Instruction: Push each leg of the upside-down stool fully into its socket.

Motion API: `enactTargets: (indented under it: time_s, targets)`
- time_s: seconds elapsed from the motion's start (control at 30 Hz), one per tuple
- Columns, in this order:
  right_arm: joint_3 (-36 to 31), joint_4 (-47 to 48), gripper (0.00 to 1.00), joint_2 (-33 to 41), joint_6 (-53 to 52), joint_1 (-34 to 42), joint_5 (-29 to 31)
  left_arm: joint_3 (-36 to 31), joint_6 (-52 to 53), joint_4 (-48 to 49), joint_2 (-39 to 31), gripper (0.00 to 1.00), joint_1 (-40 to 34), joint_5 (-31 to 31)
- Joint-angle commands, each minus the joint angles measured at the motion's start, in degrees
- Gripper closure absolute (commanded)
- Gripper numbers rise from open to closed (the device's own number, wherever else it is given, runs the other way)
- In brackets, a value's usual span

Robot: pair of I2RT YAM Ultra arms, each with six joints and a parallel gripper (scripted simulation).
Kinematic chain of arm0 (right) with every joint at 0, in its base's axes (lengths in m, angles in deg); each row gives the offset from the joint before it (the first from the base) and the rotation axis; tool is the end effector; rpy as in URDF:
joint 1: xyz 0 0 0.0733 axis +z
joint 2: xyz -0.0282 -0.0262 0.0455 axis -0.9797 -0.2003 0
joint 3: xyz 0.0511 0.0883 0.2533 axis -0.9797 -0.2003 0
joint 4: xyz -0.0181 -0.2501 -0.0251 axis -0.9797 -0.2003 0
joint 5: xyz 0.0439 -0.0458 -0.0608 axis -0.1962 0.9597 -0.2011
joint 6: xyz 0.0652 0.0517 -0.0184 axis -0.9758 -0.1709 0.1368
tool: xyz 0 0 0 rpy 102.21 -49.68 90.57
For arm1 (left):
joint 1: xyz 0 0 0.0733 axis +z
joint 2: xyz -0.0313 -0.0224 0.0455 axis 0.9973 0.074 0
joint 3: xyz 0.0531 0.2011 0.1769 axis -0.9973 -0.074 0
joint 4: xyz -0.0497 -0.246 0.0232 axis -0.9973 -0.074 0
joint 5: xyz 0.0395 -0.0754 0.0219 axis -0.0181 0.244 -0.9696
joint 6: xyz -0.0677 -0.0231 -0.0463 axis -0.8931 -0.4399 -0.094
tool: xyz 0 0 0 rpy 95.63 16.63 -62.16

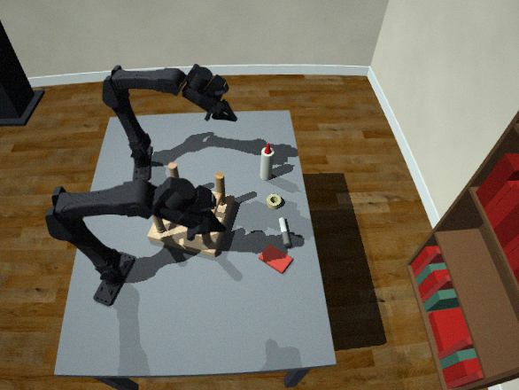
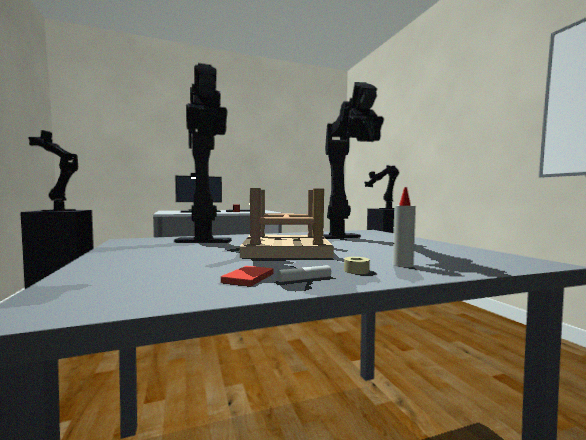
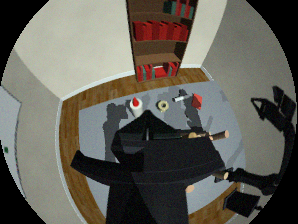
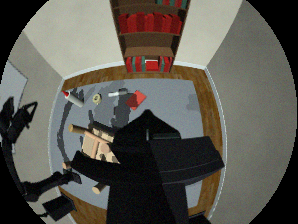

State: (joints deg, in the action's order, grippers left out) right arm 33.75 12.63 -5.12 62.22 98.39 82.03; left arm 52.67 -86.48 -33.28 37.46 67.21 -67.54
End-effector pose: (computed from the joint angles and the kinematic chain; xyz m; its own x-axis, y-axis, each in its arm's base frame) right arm 0.2877 0.1052 0.3837 -0.5665 -0.2090 -0.7971 -0.3421 0.9397 -0.0032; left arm 0.3052 -0.1011 0.3869 -0.5060 0.1685 -0.8459 0.3155 0.9489 0.0002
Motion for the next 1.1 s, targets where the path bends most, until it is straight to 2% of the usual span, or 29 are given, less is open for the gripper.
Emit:
enactTargets:
  time_s: [0.0,0.4,0.7,0.87,1.07]
  targets:
    - [-4.6,11.7,1.00,3.9,-0.4,-2.9,-0.3,-4.2,0.3,10.4,-4.1,1.00,2.9,0.3]
    - [-21.9,38.7,1.00,16.7,-0.3,-15.9,-0.4,-21.5,0.5,34.5,-17.4,1.00,15.1,0.3]
    - [-27.4,46.6,1.00,19.2,-0.6,-20.0,-0.5,-26.4,0.4,40.9,-20.3,1.00,18.9,0.6]
    - [-24.8,45.8,1.00,20.1,-0.7,-20.4,0.3,-24.3,0.3,39.6,-21.0,1.00,19.4,0.1]
    - [-25.5,45.7,1.00,18.5,-0.5,-20.0,0.1,-24.7,0.2,39.0,-20.2,1.00,18.9,0.1]
